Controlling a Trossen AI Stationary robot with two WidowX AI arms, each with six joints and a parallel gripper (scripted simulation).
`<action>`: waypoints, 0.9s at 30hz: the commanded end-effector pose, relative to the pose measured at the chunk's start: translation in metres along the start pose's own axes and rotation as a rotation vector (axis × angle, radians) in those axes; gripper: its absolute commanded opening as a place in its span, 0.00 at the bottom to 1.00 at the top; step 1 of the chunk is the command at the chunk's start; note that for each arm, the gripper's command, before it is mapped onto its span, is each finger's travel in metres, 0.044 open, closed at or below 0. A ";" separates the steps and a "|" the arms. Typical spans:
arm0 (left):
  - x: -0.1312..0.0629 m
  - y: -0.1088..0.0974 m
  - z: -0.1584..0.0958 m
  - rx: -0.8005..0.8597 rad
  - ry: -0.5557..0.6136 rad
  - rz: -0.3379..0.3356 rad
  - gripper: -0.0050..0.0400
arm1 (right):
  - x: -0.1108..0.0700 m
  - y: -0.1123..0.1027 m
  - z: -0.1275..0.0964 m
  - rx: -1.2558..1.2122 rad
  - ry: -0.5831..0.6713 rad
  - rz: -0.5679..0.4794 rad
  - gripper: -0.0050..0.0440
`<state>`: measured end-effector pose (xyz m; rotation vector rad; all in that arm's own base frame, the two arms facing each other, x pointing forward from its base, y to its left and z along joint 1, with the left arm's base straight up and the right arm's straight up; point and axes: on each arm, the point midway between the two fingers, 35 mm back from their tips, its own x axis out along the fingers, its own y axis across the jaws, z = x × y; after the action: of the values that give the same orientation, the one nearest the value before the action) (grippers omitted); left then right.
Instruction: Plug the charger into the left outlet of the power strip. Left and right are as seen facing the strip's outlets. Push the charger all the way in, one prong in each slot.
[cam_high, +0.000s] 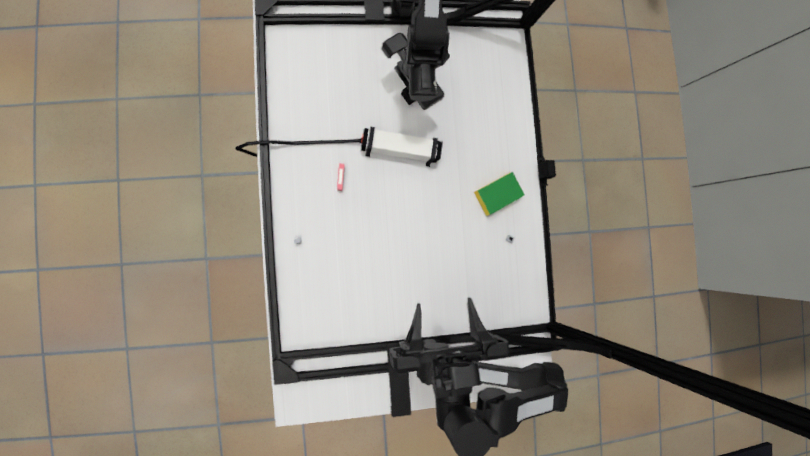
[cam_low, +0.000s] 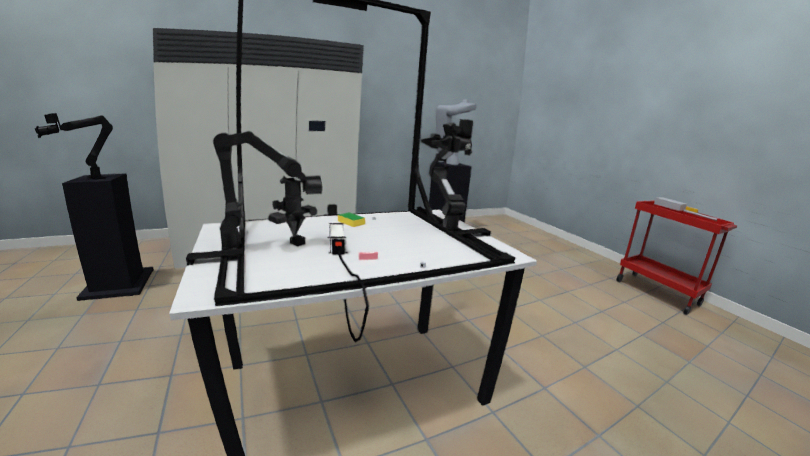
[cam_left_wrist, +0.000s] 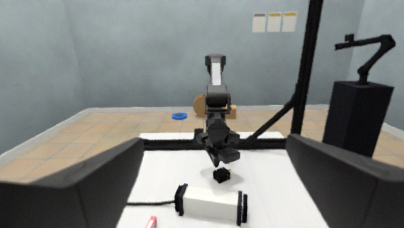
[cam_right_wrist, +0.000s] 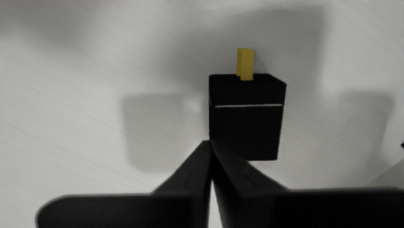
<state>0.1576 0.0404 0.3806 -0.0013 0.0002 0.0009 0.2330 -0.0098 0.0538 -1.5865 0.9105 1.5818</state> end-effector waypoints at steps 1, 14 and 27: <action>0.000 -0.001 0.002 0.006 -0.001 -0.001 1.00 | 0.004 0.000 0.001 0.004 0.000 0.002 0.00; 0.000 -0.001 0.002 0.006 -0.001 -0.001 1.00 | 0.000 -0.003 -0.002 0.002 0.010 -0.013 0.00; 0.000 -0.001 0.002 0.006 -0.001 -0.001 1.00 | 0.002 -0.003 -0.002 0.002 0.010 -0.013 0.00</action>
<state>0.1576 0.0404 0.3806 -0.0013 0.0002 0.0009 0.2326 -0.0097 0.0484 -1.5842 0.9122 1.5840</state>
